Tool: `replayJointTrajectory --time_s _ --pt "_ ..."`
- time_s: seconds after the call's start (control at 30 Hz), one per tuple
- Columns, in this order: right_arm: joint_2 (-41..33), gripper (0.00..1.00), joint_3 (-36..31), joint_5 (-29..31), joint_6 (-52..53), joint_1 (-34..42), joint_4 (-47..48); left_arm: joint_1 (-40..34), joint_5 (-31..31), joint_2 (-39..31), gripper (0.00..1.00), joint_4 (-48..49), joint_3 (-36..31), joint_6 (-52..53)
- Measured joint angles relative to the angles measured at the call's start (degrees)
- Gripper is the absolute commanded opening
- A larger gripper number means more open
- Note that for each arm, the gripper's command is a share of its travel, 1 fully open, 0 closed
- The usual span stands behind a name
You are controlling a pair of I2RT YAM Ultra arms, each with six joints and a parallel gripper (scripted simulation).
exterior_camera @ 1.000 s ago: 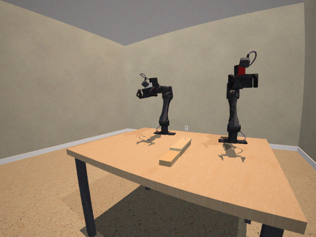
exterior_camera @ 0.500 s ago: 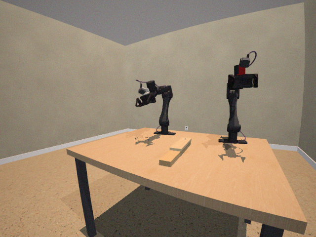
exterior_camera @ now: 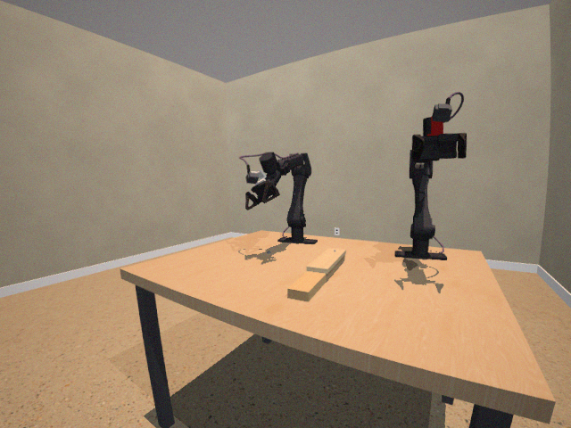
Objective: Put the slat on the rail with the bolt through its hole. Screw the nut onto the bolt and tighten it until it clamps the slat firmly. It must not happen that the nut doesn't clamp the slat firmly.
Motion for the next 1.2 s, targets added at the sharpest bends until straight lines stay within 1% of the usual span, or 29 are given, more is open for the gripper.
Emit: replayJointTrajectory --time_s 1.2 --pt "11.0 1.0 -1.0 0.0 22.6 -4.4 -23.3 0.0 0.0 0.0 1.0 0.0 0.0 0.0"
